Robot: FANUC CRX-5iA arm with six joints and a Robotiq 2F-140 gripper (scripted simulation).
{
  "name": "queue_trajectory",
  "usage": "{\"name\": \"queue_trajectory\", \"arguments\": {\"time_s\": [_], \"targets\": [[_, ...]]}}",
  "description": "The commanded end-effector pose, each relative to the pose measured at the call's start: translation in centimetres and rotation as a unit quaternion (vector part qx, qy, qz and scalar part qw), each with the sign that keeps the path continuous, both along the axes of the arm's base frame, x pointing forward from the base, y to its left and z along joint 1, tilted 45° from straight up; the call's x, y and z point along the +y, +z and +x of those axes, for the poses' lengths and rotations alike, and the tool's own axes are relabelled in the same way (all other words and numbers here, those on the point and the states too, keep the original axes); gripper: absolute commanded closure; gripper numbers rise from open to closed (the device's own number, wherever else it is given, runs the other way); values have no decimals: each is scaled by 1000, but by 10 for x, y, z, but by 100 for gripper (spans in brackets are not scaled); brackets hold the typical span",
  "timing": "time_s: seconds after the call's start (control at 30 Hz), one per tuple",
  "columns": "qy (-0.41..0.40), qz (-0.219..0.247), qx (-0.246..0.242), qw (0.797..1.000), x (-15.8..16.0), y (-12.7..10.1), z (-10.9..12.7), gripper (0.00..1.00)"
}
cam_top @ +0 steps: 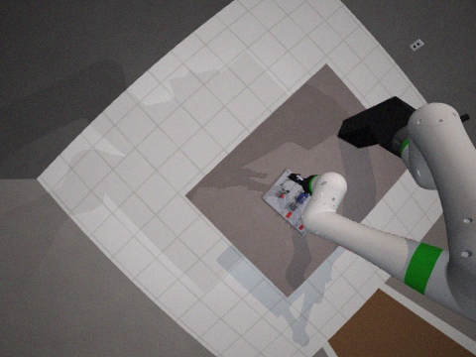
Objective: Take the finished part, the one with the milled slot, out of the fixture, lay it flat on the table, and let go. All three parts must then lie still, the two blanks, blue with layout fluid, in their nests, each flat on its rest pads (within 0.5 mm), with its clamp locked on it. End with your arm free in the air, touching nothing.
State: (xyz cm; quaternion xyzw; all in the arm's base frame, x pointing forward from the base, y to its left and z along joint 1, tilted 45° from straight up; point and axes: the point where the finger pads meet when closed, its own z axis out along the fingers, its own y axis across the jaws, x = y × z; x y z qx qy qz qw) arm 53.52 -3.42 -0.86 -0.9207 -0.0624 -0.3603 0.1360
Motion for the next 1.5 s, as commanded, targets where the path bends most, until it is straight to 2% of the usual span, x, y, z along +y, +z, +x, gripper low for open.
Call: {"name": "queue_trajectory", "arguments": {"time_s": [0.0,0.57,1.47], "targets": [[0,0,0,1000,2,-4,4,42],[0,0,0,1000,14,-33,31,42],[0,0,0,1000,16,-38,35,42]]}}
